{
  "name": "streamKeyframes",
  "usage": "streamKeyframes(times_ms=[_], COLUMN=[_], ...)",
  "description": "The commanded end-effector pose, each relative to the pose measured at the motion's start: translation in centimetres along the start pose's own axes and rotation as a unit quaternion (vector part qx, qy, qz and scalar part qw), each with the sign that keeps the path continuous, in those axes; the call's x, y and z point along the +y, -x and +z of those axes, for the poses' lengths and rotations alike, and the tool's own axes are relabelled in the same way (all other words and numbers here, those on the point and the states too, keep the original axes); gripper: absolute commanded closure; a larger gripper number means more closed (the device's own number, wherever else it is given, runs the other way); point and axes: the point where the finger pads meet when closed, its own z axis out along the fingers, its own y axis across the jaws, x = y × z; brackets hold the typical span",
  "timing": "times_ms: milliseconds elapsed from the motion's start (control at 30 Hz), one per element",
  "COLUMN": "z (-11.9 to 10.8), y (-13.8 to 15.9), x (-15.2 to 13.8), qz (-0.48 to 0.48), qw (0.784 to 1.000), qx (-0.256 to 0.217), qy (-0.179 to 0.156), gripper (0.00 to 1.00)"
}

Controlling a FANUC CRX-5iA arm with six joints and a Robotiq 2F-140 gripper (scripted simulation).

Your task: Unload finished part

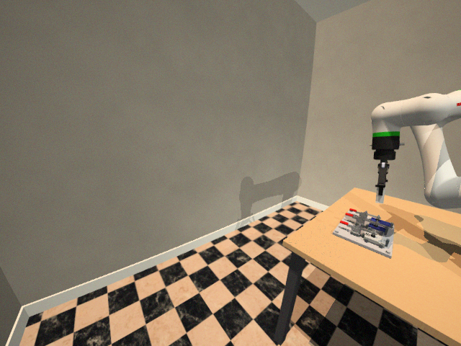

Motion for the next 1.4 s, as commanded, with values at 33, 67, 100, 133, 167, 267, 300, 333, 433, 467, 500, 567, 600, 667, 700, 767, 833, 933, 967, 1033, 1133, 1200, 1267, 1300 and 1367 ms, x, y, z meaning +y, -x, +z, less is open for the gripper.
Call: streamKeyframes(times_ms=[33, 67, 100, 133, 167, 267, 300, 333, 433, 467, 500, 567, 600, 667, 700, 767, 833, 933, 967, 1033, 1133, 1200, 1267, 1300, 1367], z=[1.03, 1.15, 1.25, 1.33, 1.39, 1.48, 1.48, 1.48, 1.50, 1.50, 1.50, 1.51, 1.51, 1.51, 1.52, 1.52, 1.52, 1.52, 1.53, 1.53, 1.53, 1.53, 1.53, 1.53, 1.53], y=[1.71, 1.88, 2.02, 2.13, 2.21, 2.35, 2.35, 2.35, 2.37, 2.37, 2.37, 2.37, 2.37, 2.37, 2.37, 2.37, 2.37, 2.37, 2.37, 2.37, 2.37, 2.37, 2.37, 2.37, 2.37], x=[-0.92, -1.02, -1.10, -1.16, -1.21, -1.29, -1.29, -1.29, -1.30, -1.30, -1.29, -1.29, -1.28, -1.27, -1.27, -1.27, -1.26, -1.26, -1.26, -1.26, -1.25, -1.25, -1.25, -1.25, -1.25], qz=[0.009, 0.009, 0.010, 0.010, 0.010, 0.010, 0.010, 0.010, 0.010, 0.010, 0.010, 0.010, 0.010, 0.010, 0.010, 0.011, 0.011, 0.011, 0.011, 0.011, 0.011, 0.011, 0.011, 0.011, 0.011], qw=[0.999, 0.998, 0.998, 0.998, 0.998, 0.997, 0.997, 0.997, 0.997, 0.997, 0.997, 0.997, 0.997, 0.997, 0.997, 0.997, 0.997, 0.997, 0.997, 0.997, 0.997, 0.997, 0.997, 0.997, 0.997], qx=[0.049, 0.054, 0.058, 0.062, 0.064, 0.068, 0.068, 0.068, 0.069, 0.069, 0.069, 0.069, 0.069, 0.069, 0.069, 0.069, 0.069, 0.069, 0.069, 0.069, 0.069, 0.068, 0.068, 0.068, 0.068], qy=[0.018, 0.020, 0.020, 0.021, 0.021, 0.022, 0.022, 0.022, 0.022, 0.022, 0.022, 0.022, 0.022, 0.022, 0.022, 0.022, 0.022, 0.022, 0.022, 0.022, 0.022, 0.022, 0.022, 0.022, 0.022], gripper=[0.00, 0.00, 0.00, 0.00, 0.00, 0.00, 0.00, 0.00, 0.00, 0.00, 1.00, 1.00, 1.00, 1.00, 1.00, 1.00, 1.00, 1.00, 1.00, 1.00, 1.00, 1.00, 1.00, 1.00, 1.00])
